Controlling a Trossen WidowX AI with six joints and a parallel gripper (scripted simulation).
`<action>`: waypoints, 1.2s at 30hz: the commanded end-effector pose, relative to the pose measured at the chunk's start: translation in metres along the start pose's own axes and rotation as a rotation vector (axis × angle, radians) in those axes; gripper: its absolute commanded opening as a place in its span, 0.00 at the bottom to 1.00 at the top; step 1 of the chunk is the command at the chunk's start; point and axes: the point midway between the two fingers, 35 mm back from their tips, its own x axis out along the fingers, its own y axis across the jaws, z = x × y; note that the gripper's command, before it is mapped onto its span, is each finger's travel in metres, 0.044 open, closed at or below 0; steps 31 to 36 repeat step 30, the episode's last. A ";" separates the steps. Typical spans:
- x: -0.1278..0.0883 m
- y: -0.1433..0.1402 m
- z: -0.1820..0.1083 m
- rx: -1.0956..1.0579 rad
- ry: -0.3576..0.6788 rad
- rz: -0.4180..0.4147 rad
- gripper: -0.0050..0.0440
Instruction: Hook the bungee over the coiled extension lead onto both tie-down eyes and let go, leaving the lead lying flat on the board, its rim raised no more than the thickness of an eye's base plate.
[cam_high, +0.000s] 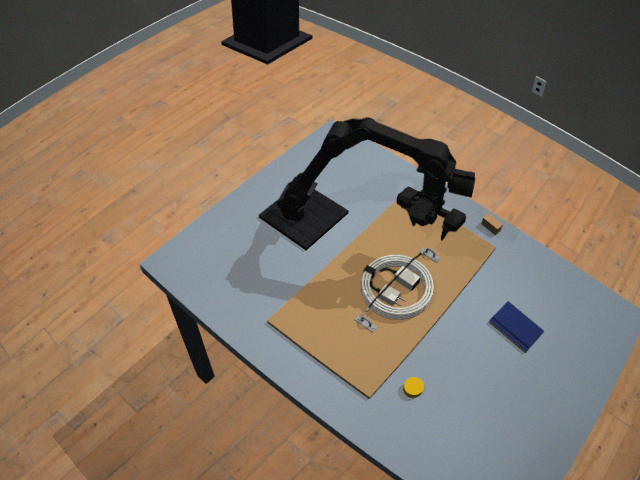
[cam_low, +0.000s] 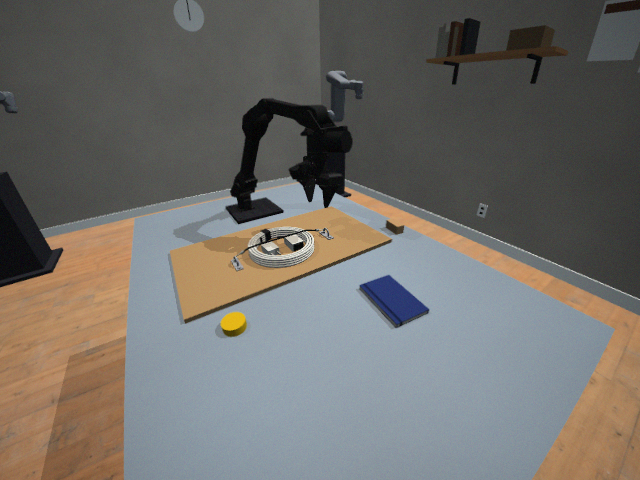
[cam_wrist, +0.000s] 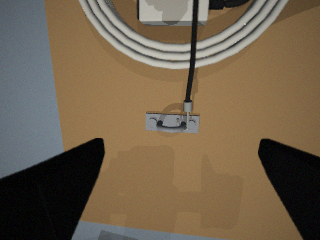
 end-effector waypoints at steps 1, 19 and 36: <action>-0.020 0.003 0.003 0.004 0.012 0.036 1.00; -0.028 0.000 0.004 0.003 0.008 0.023 1.00; -0.028 0.000 0.004 0.003 0.008 0.023 1.00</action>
